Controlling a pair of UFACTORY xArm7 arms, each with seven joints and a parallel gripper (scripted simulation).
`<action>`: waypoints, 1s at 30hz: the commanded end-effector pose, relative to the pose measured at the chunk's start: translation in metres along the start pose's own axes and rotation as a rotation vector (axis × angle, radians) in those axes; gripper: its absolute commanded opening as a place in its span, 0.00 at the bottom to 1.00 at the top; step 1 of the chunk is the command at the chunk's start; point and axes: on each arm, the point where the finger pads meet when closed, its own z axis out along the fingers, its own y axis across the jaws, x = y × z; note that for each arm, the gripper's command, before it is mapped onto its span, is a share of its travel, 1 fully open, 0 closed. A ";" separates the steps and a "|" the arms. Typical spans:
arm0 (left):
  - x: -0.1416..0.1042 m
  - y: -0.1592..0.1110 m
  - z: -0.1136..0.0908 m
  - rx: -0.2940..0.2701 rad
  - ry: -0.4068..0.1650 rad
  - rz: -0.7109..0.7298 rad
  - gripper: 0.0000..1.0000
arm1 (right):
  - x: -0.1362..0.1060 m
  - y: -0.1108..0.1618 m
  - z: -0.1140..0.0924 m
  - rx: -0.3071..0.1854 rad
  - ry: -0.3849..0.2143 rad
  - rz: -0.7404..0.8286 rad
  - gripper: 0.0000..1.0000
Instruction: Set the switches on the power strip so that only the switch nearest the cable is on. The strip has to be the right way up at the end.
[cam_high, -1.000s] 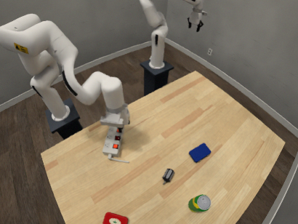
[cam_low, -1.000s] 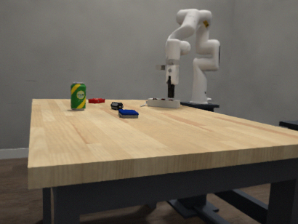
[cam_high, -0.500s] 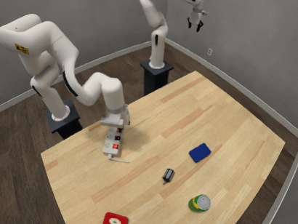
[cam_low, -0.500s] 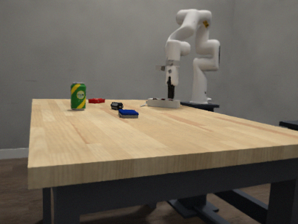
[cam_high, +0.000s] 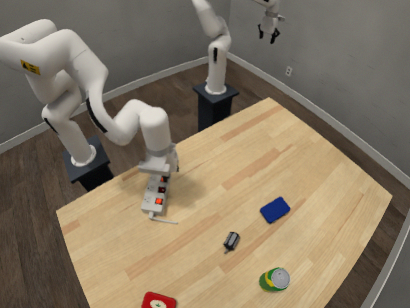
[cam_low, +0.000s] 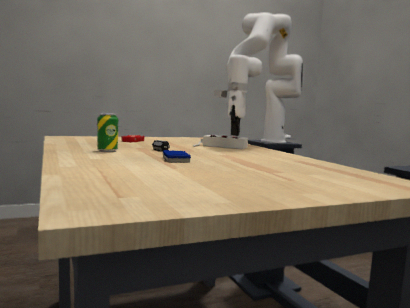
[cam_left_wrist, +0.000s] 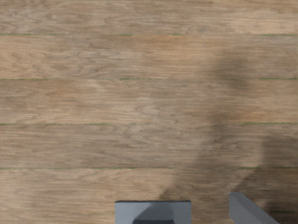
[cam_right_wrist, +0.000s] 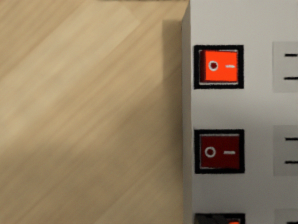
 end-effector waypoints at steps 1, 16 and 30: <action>0.001 0.000 -0.002 -0.001 0.004 0.000 1.00 | 0.000 -0.002 -0.002 0.005 0.001 0.000 0.00; 0.001 0.000 -0.002 -0.001 0.004 0.000 1.00 | 0.000 -0.002 0.000 0.005 0.001 0.000 0.00; 0.001 0.000 -0.002 -0.001 0.004 0.000 1.00 | 0.000 -0.002 0.002 0.005 0.001 0.000 0.00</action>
